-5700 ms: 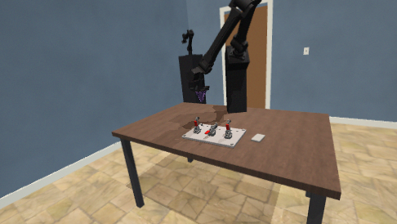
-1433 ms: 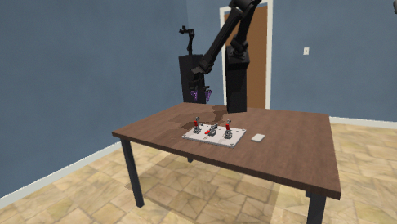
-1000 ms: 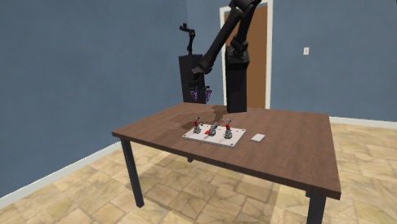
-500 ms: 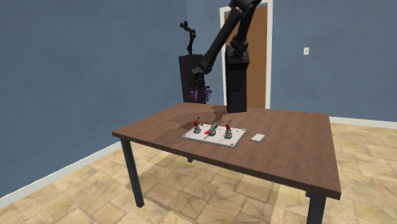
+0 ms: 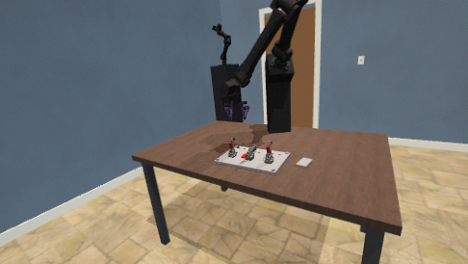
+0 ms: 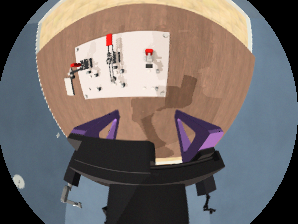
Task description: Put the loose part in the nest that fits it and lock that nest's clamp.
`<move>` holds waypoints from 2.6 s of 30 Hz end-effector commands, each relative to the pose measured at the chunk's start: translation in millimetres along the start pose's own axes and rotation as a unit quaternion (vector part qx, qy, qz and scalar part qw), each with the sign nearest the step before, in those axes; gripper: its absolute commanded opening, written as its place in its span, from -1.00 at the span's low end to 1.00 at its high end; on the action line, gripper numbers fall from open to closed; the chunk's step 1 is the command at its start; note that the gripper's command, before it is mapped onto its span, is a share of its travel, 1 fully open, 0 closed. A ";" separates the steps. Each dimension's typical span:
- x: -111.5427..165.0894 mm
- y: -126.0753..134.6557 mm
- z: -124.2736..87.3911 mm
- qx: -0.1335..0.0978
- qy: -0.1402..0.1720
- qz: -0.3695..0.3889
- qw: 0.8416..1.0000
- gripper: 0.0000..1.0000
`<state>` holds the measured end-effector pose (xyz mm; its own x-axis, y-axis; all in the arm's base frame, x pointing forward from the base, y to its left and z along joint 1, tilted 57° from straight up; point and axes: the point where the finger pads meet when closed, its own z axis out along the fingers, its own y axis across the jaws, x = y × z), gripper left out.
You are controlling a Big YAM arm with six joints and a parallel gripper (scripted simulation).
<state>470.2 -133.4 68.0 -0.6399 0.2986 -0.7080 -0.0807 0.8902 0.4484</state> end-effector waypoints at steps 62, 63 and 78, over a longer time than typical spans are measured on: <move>-19.2 382.4 -4.6 -0.002 -0.008 0.006 1.000 0.83; -19.2 382.4 -4.6 -0.002 -0.008 0.006 1.000 0.83; -19.2 382.4 -4.6 -0.003 -0.008 0.022 1.000 0.83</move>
<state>446.0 196.1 242.1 -0.6366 0.3094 -0.7064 -0.0717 0.8883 0.4537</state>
